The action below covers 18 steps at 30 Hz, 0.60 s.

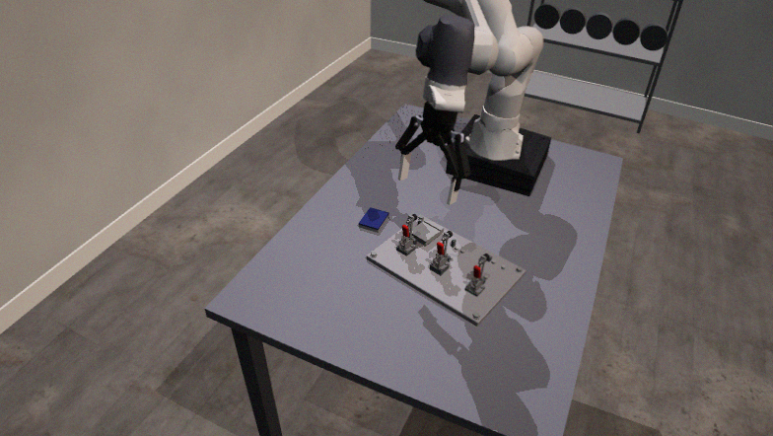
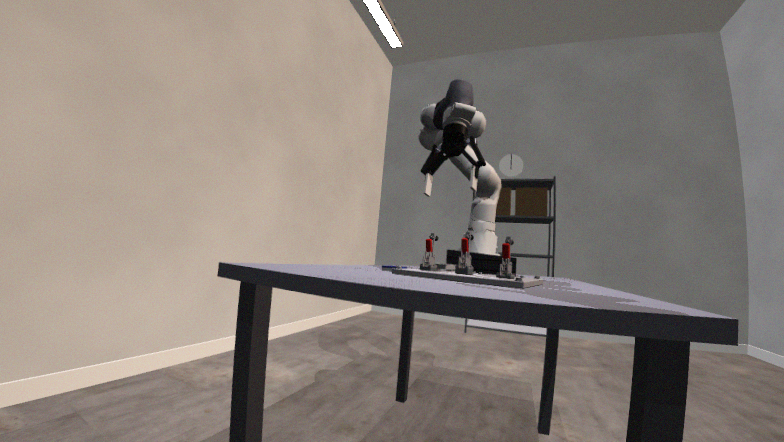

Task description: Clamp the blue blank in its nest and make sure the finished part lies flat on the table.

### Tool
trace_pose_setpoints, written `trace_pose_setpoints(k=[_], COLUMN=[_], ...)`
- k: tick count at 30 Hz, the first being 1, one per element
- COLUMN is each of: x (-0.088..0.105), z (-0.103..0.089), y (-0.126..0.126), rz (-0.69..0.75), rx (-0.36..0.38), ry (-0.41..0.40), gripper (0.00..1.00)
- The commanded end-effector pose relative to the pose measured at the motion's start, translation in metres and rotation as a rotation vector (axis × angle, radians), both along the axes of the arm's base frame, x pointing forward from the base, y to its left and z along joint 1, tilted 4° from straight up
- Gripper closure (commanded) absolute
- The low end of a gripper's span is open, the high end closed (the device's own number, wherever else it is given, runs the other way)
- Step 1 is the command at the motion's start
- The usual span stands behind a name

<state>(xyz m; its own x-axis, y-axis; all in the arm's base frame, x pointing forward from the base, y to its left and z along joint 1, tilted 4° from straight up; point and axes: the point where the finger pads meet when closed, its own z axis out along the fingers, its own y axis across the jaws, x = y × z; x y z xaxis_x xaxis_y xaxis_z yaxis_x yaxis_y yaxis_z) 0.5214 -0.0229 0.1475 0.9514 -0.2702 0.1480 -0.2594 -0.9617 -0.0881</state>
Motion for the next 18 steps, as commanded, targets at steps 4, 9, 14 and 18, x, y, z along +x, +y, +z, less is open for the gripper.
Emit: trace_pose_setpoints(k=[4,9,14,18], x=[-0.058,-0.084,-0.092,-0.092], z=[-0.021,-0.029,-0.032,-0.032], y=[-0.021,-0.029,-0.030,-0.030], rz=[0.062,0.057,0.055,0.055], rx=[-0.009,0.005,0.010,0.010], ry=[0.128,0.177,0.193,0.193], gripper=[0.00,0.00,0.00,0.00])
